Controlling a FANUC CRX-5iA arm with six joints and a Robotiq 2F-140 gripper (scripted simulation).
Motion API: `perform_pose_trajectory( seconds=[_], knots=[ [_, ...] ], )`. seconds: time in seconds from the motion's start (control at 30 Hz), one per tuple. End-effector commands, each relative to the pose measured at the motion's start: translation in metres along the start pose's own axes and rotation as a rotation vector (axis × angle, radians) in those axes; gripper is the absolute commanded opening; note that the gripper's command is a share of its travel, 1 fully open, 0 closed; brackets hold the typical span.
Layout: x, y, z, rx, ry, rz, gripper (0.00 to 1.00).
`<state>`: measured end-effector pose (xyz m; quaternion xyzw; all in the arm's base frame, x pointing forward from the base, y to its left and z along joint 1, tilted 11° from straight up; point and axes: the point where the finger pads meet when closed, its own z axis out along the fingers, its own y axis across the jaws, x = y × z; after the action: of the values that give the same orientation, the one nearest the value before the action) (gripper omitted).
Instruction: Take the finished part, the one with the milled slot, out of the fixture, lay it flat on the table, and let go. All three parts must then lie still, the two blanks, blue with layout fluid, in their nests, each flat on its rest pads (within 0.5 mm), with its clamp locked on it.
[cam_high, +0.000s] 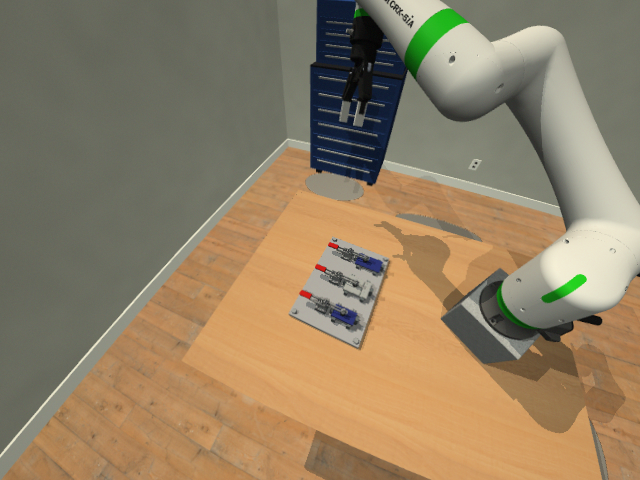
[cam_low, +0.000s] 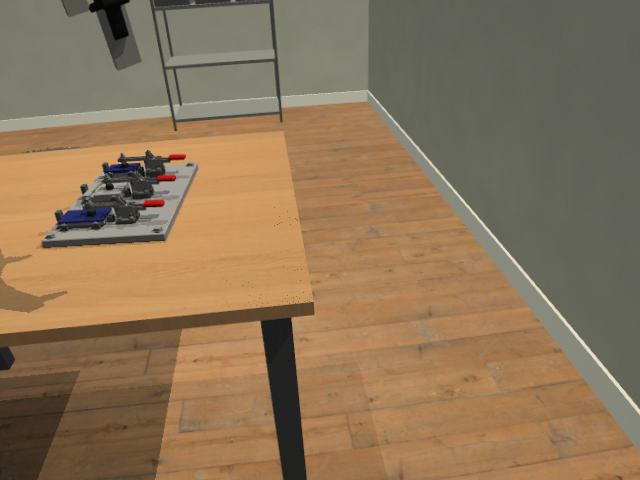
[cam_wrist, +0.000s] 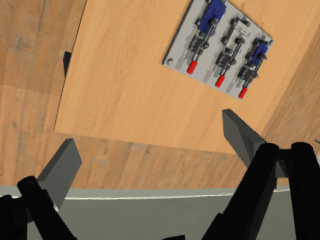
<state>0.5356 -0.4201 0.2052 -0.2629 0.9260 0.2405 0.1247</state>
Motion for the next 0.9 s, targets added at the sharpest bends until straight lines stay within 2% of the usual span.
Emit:
perform_pose_trajectory(
  seconds=[0.0,0.63,0.77,0.87],
  knots=[
    [0.0,0.0,0.0,0.0,0.0,0.0,1.0],
    [-0.001,0.002,-0.001,0.002,0.001,-0.001,1.0],
    [-0.01,0.017,-0.008,0.013,0.009,-0.005,1.0],
    [-0.024,0.046,-0.018,0.032,0.024,-0.013,1.0]
  ],
)
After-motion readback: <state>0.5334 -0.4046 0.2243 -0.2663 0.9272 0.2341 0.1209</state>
